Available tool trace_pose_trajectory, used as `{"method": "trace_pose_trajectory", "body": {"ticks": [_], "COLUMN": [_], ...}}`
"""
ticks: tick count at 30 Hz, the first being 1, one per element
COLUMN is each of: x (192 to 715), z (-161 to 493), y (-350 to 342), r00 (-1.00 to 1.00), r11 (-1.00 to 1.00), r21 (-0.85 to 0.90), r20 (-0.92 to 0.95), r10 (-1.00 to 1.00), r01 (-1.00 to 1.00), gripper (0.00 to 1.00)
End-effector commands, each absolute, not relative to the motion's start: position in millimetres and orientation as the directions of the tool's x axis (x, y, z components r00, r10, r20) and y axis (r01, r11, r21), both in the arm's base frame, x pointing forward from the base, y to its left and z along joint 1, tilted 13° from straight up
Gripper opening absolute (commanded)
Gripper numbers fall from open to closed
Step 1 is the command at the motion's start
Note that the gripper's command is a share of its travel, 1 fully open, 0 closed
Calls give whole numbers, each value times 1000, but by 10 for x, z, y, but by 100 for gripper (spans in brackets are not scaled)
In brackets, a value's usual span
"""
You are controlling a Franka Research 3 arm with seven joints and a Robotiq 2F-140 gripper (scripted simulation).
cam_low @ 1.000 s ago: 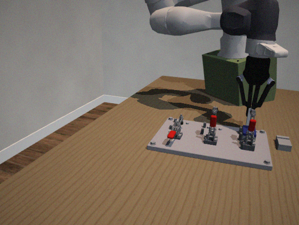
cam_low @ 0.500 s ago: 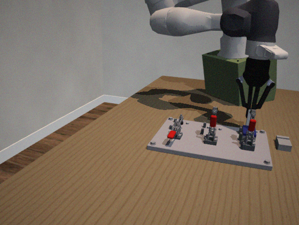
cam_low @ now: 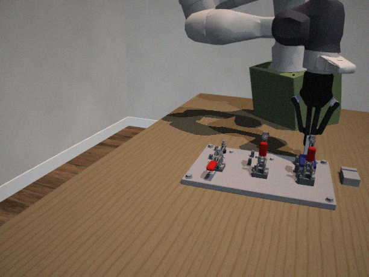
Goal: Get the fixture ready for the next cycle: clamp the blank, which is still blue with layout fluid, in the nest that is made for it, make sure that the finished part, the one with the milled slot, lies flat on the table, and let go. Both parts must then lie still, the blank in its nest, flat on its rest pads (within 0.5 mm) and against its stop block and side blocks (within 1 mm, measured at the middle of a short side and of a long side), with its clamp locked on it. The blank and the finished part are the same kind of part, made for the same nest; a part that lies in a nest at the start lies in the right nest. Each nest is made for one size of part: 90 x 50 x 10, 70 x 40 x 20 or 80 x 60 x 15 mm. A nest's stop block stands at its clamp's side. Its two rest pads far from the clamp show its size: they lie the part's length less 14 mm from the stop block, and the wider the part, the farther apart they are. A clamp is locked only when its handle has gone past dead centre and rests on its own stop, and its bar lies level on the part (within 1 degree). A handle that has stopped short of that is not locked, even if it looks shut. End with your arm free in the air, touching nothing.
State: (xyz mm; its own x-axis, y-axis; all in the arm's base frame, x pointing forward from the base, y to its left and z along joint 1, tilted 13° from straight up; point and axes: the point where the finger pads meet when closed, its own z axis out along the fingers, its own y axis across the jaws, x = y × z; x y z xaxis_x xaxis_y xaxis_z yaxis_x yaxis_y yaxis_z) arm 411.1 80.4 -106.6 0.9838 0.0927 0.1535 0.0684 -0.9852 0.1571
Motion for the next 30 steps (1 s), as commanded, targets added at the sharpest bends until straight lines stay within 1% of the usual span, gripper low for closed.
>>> {"method": "trace_pose_trajectory", "body": {"ticks": [1,30], "x": [4136,4176], "z": [-1059,-1053], "y": [822,826], "r00": [983,983], "r11": [-985,-985], "r21": [155,155], "r20": [154,154], "r10": [98,98], "r01": [74,74], "gripper": [0,0]}}
